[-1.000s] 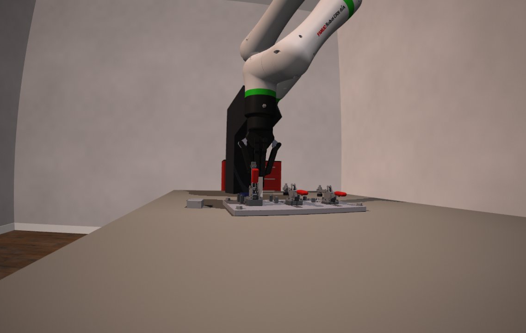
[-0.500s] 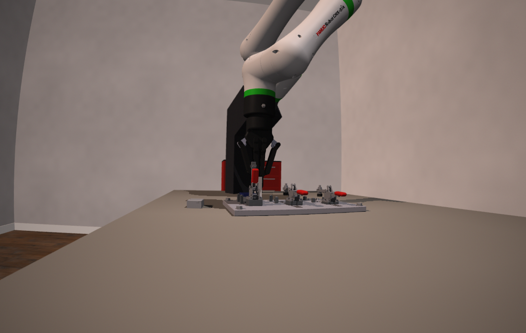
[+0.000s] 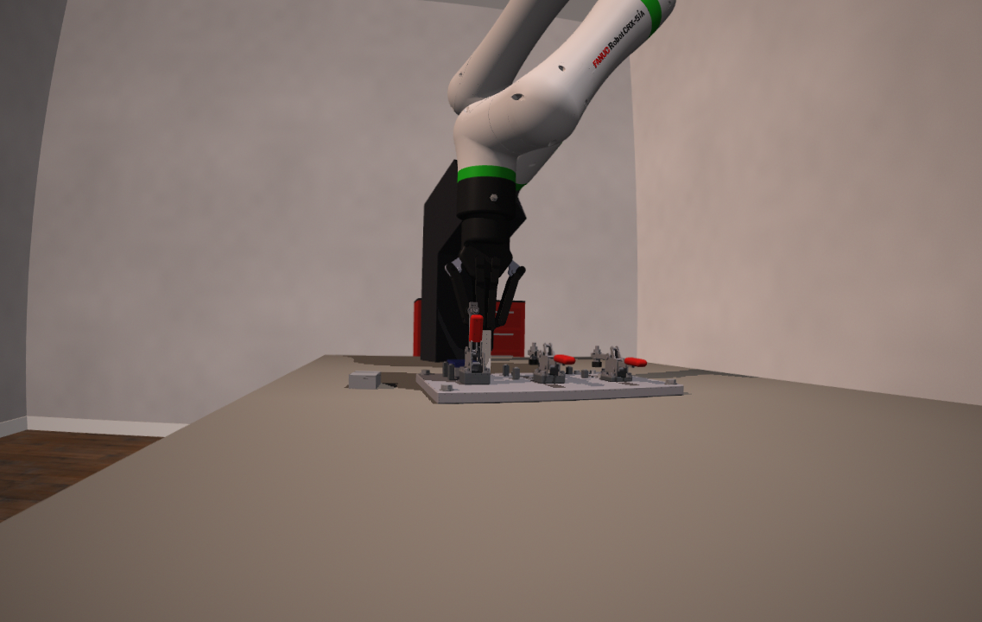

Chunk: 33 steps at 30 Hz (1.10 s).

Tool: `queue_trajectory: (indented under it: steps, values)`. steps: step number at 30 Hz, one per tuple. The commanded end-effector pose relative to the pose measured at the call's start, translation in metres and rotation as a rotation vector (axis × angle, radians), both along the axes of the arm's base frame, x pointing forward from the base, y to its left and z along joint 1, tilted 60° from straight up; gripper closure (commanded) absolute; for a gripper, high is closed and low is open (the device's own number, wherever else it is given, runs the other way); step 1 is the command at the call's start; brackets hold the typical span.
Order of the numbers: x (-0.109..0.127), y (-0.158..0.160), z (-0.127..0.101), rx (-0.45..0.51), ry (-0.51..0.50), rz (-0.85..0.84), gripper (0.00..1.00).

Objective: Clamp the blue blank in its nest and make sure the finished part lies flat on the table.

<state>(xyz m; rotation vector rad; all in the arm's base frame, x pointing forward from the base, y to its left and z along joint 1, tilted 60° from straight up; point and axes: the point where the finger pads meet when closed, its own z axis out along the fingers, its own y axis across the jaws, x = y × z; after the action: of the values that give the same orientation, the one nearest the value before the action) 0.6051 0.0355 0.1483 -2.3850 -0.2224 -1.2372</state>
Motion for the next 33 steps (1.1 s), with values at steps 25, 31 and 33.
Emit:
queue_trajectory:
  steps: [25,31,33]
  values:
    - [-0.035,-0.003,0.025,0.000,0.000,-0.001,1.00]
    - [-0.035,-0.003,0.025,0.000,0.000,-0.001,1.00]
    - [-0.035,-0.003,0.025,0.000,0.000,-0.001,1.00]
